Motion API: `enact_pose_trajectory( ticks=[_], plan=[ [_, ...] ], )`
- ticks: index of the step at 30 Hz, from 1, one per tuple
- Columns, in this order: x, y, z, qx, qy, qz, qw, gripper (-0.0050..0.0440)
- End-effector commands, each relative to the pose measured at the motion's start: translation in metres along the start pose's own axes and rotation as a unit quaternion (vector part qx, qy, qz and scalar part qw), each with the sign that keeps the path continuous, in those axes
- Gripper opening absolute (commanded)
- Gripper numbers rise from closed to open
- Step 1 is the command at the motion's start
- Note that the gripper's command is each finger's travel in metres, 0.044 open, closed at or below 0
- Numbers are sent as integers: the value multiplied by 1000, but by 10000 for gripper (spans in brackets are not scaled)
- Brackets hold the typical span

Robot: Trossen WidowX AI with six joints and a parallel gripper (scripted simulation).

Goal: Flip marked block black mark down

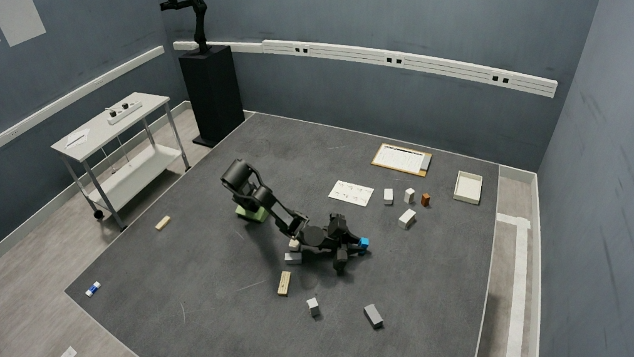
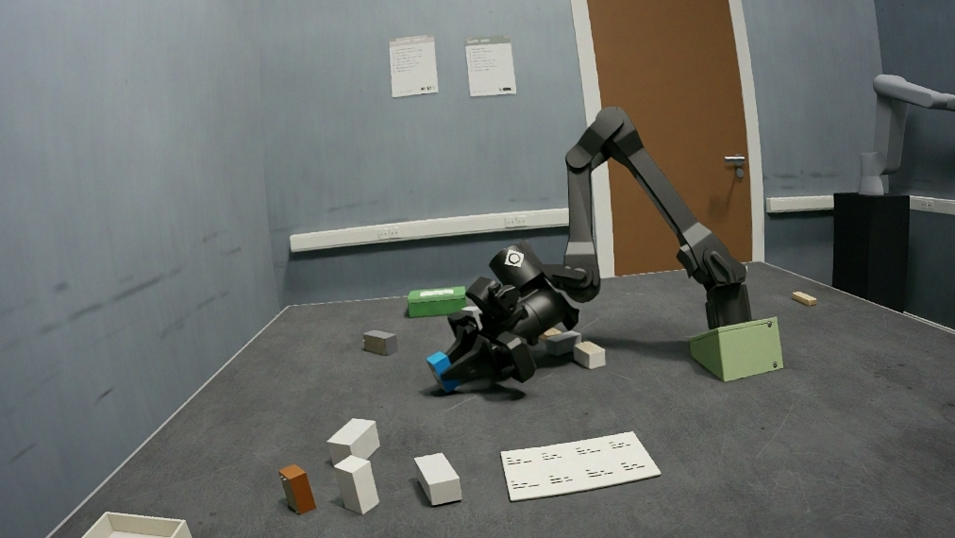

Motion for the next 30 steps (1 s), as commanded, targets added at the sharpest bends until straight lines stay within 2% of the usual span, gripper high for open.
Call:
enact_pose_trajectory(
  ticks=[1,30],
  plan=[
    [0,2,-4,-5,-4,-4,1000,-50],
    [-3,3,-3,-5,-3,-4,1000,-50]
  ],
)
Point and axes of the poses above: the point midway between the two fingers, 35 mm back from their tips, its own y axis out along the fingers, its own z axis across the jaws, x = y × z, the point moved 5 cm from there along -y, back along the fingers, and after that the axes turned 14 degrees about -y, right-handed, at the moved point
